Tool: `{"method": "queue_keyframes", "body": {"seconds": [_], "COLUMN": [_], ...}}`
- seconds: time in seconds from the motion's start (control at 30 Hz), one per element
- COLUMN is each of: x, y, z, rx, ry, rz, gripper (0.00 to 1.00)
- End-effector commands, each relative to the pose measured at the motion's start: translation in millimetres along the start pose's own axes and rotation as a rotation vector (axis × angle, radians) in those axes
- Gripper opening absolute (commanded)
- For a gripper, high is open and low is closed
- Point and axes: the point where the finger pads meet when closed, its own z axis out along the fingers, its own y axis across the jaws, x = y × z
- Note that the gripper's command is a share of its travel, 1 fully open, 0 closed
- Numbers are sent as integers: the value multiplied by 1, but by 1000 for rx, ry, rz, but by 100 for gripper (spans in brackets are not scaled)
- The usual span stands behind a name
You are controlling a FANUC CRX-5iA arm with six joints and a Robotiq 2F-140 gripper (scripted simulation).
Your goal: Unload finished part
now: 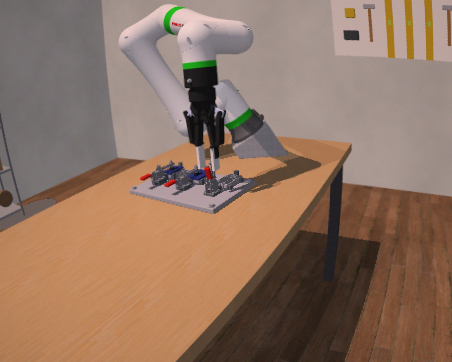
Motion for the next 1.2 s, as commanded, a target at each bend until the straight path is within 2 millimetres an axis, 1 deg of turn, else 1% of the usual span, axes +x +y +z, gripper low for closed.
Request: {"method": "queue_keyframes", "body": {"seconds": [0.0, 0.13, 0.27, 1.17], "x": [0, 0, 0, 0], "y": [0, 0, 0, 0], "z": [-8, -16, -20, -21], "rx": [0, 0, 0, 0], "ry": [0, 0, 0, 0], "rz": [0, 0, 0, 0], "gripper": [28, 28, 28, 28]}}
